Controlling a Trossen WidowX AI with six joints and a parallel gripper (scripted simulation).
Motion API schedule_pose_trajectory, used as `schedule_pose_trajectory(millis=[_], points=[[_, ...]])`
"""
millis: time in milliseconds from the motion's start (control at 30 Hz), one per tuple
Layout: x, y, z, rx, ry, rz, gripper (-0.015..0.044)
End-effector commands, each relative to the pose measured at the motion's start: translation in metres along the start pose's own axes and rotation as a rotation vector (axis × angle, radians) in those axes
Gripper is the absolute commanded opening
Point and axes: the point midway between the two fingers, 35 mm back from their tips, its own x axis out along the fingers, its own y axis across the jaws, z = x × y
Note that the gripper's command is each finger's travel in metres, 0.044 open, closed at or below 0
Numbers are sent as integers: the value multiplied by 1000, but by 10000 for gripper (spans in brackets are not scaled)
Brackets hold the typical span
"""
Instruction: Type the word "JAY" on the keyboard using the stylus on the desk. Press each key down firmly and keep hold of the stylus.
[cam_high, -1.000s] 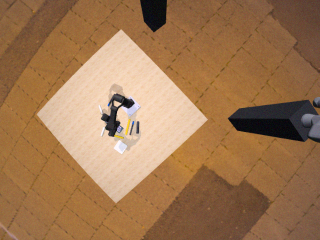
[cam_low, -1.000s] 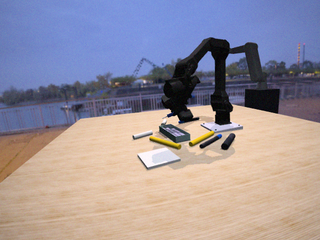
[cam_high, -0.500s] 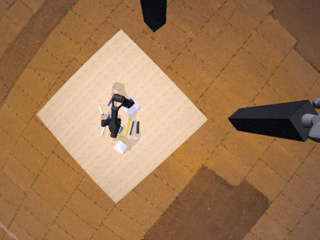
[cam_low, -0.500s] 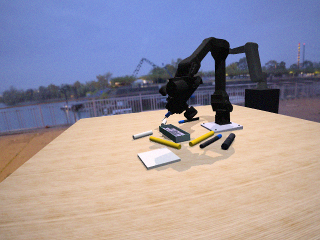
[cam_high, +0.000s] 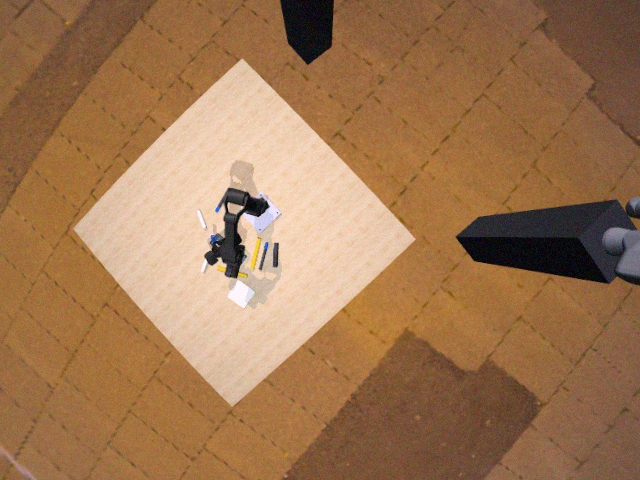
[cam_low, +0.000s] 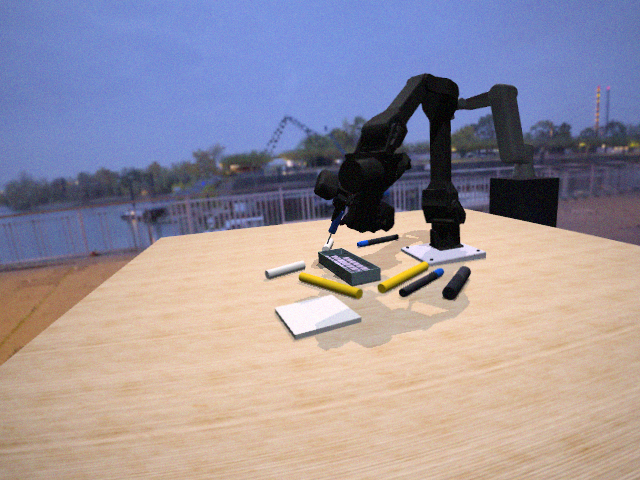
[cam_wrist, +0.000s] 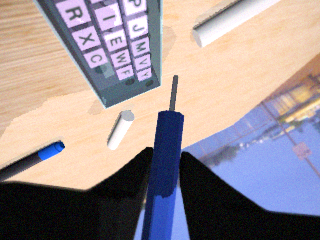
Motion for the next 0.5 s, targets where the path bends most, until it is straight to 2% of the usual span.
schedule_pose_trajectory(millis=[0, 467], points=[[-4, -5, 3, -171, 7, -39, 0], [-18, -16, 11, -662, 53, -140, 0]])
